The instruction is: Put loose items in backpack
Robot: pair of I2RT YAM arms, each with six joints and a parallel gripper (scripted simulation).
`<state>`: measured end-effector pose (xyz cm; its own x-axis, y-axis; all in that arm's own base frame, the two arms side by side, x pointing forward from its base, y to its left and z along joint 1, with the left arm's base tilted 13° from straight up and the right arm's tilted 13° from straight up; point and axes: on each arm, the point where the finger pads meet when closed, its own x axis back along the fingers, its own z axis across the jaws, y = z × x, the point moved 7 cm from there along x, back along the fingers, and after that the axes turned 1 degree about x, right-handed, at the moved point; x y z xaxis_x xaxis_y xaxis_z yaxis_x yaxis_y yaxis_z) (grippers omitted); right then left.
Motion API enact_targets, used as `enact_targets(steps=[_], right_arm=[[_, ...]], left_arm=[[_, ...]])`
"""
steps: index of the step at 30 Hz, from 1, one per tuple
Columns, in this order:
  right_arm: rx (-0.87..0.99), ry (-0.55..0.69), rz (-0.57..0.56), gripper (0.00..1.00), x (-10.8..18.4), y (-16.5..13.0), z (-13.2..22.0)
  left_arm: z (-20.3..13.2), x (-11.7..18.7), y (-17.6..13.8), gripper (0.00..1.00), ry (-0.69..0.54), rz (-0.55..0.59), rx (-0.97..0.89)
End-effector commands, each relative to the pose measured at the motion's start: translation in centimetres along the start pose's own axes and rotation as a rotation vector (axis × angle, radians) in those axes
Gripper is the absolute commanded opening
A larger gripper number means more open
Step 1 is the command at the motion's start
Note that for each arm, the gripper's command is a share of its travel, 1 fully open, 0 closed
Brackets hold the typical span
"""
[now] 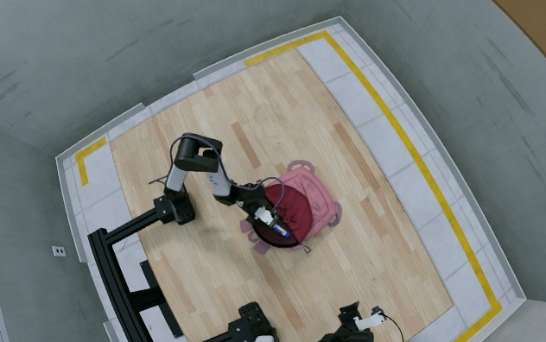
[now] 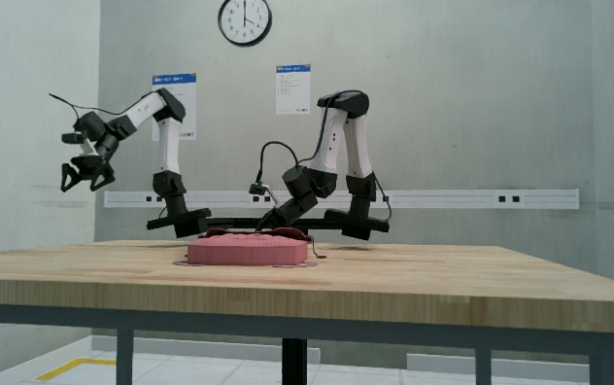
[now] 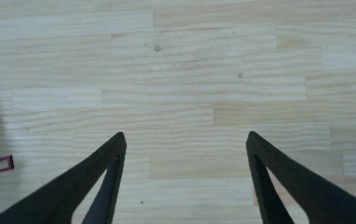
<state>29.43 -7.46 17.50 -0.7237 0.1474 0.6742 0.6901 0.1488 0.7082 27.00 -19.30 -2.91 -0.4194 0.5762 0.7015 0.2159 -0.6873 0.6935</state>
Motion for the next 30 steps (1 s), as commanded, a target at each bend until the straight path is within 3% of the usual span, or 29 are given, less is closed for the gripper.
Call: enact_targets(steps=[1,5,6,30], right_arm=[[0.008,-0.004,-0.03,0.9,0.3,1.2,-0.4],[0.008,-0.004,-0.03,0.9,0.3,1.2,-0.4],[0.008,-0.004,-0.03,0.9,0.3,1.2,-0.4],[0.008,-0.004,-0.03,0.9,0.3,1.2,-0.4]], left_arm=[[0.2,0.0,0.5,0.27,0.004,-0.014,-0.009],[0.2,0.0,0.5,0.27,0.004,-0.014,-0.009],[0.2,0.0,0.5,0.34,0.004,-0.014,-0.009],[0.4,1.7,3.7,0.34,0.017,-0.032,-0.011]])
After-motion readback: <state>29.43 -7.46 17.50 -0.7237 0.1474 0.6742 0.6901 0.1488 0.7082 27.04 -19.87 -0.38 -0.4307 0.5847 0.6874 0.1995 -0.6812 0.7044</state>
